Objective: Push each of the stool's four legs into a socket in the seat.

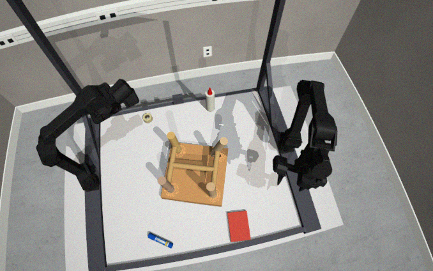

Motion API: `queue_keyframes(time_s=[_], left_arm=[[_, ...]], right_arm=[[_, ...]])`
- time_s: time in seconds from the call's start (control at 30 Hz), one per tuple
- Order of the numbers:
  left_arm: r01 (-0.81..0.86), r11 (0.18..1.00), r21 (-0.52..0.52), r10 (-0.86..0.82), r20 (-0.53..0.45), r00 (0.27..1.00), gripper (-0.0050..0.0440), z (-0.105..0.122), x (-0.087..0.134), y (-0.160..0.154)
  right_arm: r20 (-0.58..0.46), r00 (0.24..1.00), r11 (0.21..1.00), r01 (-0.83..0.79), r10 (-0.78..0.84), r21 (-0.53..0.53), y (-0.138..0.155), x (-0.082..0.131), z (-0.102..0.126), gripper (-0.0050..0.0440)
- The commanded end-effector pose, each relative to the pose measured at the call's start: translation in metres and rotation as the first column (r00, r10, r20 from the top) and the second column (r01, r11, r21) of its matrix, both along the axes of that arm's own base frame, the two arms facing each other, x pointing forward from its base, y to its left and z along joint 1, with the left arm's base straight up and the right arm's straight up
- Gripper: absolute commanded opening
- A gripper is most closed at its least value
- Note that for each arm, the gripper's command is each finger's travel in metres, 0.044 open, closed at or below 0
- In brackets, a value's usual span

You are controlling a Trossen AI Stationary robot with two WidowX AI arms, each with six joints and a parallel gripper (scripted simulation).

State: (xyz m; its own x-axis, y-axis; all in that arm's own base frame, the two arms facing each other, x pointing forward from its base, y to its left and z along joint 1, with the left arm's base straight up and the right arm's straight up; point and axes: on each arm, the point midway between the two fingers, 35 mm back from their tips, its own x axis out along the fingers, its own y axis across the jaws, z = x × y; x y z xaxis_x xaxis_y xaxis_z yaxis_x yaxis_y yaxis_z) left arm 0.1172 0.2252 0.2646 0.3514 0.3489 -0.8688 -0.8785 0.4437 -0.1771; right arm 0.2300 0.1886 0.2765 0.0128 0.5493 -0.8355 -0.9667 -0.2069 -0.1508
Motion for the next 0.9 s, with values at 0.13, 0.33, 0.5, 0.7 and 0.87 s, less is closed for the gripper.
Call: queue_keyframes(time_s=[0.13, 0.33, 0.5, 0.7, 0.87], left_arm=[[0.217, 0.973, 0.083, -0.216, -0.02, 0.976, 0.04, 0.0, 0.062, -0.03], [0.316, 0.942, 0.115, -0.315, -0.027, 0.949, 0.04, -0.002, 0.09, -0.05], [0.432, 0.888, 0.156, -0.433, -0.03, 0.901, 0.04, -0.003, 0.121, -0.082], [0.557, 0.805, 0.204, -0.564, -0.028, 0.825, 0.04, -0.004, 0.153, -0.128], [0.613, 0.756, 0.23, -0.626, -0.023, 0.78, 0.04, -0.004, 0.165, -0.154]], right_arm=[[-0.008, 0.941, 0.93, 0.336, -0.338, 0.15, -0.061, 0.057, -0.011, 0.026], [-0.024, 0.878, 0.856, 0.471, -0.477, 0.214, -0.096, 0.078, -0.019, 0.026], [-0.048, 0.776, 0.734, 0.612, -0.629, 0.294, -0.145, 0.095, -0.028, 0.026], [-0.075, 0.643, 0.573, 0.725, -0.762, 0.383, -0.202, 0.104, -0.035, 0.026], [-0.092, 0.558, 0.469, 0.767, -0.825, 0.438, -0.237, 0.103, -0.038, 0.026]])
